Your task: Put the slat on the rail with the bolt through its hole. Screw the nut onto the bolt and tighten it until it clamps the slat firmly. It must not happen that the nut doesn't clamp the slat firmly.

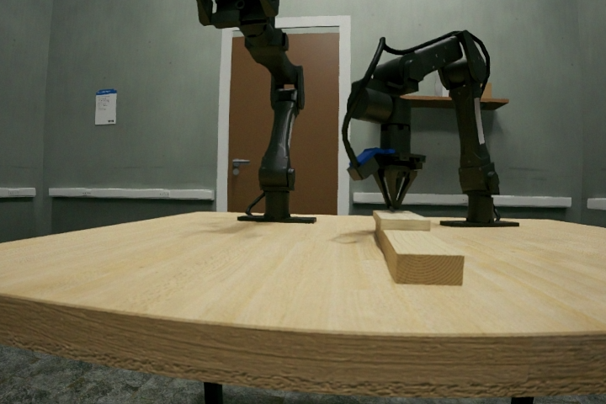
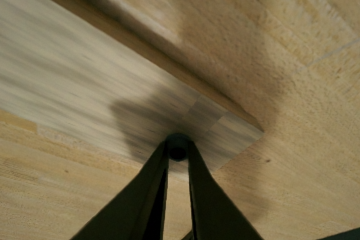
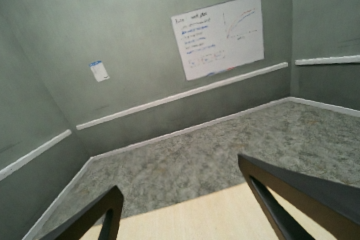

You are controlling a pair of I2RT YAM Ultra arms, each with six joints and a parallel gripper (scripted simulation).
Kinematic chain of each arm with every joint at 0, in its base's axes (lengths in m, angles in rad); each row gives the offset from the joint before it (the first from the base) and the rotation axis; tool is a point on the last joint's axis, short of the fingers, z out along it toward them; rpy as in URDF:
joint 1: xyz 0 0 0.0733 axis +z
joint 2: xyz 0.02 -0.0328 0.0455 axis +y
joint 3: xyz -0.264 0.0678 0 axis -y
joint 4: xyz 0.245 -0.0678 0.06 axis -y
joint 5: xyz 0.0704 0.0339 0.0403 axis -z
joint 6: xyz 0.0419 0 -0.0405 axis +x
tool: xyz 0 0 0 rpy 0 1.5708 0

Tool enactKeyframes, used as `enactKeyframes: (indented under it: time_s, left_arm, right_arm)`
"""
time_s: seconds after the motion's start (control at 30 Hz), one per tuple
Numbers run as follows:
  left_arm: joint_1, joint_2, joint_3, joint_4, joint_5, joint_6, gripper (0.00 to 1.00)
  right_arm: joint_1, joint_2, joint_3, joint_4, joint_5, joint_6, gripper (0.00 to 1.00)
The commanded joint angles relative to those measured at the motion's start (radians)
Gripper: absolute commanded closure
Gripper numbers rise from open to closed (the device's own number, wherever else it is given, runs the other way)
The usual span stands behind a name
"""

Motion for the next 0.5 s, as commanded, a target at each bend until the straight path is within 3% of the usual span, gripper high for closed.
enactKeyframes:
  time_s: [0.0, 0.47]
  left_arm:
    - [-0.011, 0.004, -0.028, 0.027, -0.015, 0.100, 0.88]
    - [-0.010, 0.003, -0.029, 0.028, -0.015, 0.341, 0.88]
  right_arm:
    - [-0.005, -0.009, 0.005, 0.017, -0.009, -0.004, 0.00]
    - [-0.005, -0.009, 0.005, 0.017, -0.009, -0.004, 0.00]
